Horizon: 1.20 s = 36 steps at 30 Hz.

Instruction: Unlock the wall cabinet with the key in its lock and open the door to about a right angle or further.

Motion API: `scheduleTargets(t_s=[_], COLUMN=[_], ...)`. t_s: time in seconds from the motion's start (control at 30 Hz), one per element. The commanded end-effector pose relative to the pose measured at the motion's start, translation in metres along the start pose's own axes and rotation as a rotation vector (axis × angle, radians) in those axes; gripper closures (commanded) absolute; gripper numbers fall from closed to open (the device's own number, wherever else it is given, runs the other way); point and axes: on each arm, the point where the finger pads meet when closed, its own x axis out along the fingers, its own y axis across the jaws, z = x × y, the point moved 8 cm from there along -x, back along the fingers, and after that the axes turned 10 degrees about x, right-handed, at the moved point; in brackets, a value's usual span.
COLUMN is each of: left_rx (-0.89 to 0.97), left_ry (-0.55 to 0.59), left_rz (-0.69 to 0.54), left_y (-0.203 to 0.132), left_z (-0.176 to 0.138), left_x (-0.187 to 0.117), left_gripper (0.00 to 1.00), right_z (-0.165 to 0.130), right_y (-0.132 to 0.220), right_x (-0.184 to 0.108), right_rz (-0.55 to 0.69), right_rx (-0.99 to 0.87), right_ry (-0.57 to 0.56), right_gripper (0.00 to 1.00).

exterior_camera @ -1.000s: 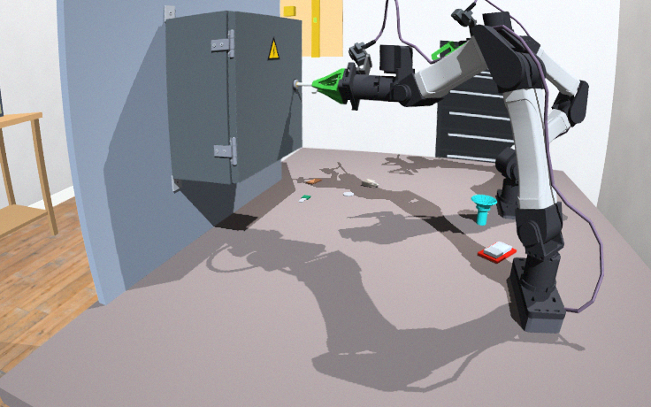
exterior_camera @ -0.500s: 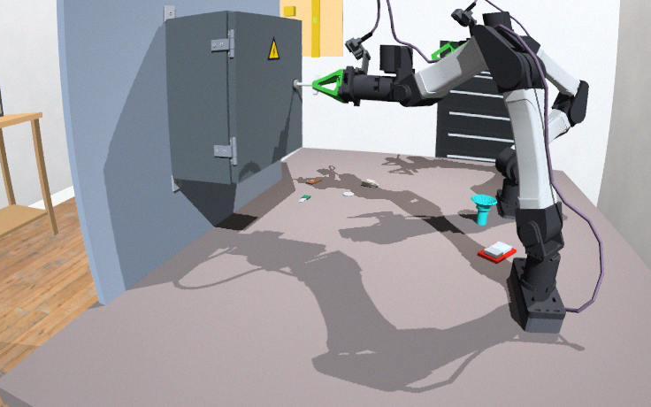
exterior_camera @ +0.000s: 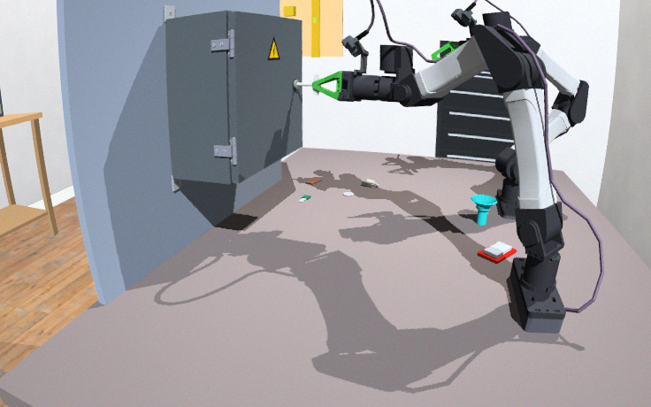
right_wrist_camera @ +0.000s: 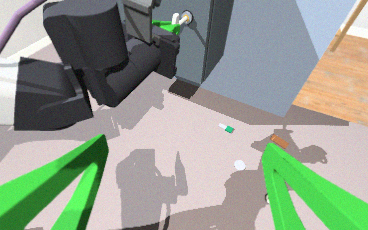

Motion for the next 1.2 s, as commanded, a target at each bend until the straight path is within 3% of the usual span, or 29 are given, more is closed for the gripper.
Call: scheduleTargets(t_s=[0.0, 0.63, 0.73, 1.17], left_rx=[-0.102, -0.129, -0.153, -0.146], left_ry=[0.007, 0.017, -0.018, -0.052], left_rz=[0.013, 0.011, -0.001, -0.156], left_y=[0.0, -0.001, 0.009, 0.034], left_z=[0.005, 0.003, 0.016, 0.002], left_x=[0.004, 0.004, -0.005, -0.045], left_gripper=[0.97, 0.97, 0.97, 0.97], right_z=[0.007, 0.007, 0.007, 0.007], right_y=[0.002, 0.002, 0.002, 0.002], right_x=[0.0, 0.0, 0.0, 0.0], right_rz=[0.018, 0.018, 0.018, 0.018], right_rx=[-0.007, -0.007, -0.007, -0.007], right_ry=[-0.031, -0.031, -0.031, -0.031], right_gripper=[0.0, 0.0, 0.0, 0.0])
